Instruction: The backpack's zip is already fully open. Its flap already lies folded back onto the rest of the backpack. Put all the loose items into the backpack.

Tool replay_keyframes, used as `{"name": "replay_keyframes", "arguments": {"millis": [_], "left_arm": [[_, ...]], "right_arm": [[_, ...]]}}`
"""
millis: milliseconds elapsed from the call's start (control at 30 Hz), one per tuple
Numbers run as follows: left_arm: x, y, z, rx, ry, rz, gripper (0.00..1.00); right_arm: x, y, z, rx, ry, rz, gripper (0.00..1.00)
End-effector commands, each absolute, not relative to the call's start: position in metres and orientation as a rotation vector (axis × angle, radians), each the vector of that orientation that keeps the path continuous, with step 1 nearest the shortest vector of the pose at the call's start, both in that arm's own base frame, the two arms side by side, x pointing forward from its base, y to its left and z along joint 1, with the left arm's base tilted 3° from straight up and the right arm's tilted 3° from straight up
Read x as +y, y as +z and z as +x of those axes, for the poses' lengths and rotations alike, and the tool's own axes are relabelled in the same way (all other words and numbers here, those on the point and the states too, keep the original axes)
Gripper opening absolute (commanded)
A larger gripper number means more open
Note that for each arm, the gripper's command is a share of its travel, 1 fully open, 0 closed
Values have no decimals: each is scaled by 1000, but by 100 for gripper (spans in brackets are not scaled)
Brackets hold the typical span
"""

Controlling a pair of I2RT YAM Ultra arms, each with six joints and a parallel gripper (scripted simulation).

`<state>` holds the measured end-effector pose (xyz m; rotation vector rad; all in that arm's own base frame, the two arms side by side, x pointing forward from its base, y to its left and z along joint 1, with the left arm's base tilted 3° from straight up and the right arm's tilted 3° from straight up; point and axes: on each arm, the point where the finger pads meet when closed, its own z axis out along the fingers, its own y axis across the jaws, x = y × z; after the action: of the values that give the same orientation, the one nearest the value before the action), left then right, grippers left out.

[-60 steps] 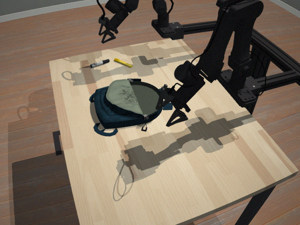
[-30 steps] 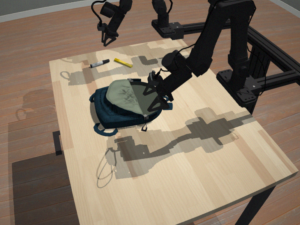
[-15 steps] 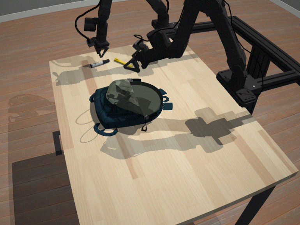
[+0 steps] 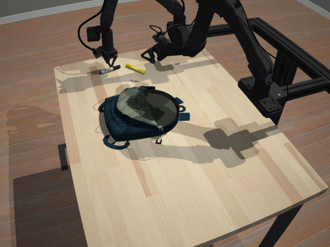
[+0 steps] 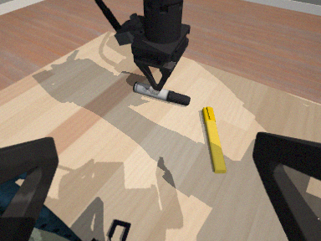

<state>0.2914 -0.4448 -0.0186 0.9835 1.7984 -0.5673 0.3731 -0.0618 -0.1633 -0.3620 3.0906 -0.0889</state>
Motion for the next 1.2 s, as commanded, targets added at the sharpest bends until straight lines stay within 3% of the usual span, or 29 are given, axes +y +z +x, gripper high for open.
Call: {"name": "replay_keyframes", "arguments": {"millis": [0, 367, 667, 1100, 1133, 1167], "left_arm": [[-456, -12, 294, 1779, -574, 971, 100], [-456, -13, 294, 1780, -579, 972, 100], [-454, -9, 295, 1772, -580, 968, 100], [-454, -9, 295, 1772, -580, 968, 100], [-454, -9, 295, 1772, -580, 968, 100], [-454, -9, 295, 1772, -580, 968, 100]], "right_arm": [[-61, -163, 377, 3095, -89, -378, 46], [-62, -177, 372, 3094, -90, -375, 46], [-65, -189, 378, 3084, -94, -369, 34], [-61, -190, 373, 3097, -84, -373, 38], [-64, -193, 371, 3101, -87, -369, 30], [-64, -193, 371, 3099, -87, -368, 27]]}}
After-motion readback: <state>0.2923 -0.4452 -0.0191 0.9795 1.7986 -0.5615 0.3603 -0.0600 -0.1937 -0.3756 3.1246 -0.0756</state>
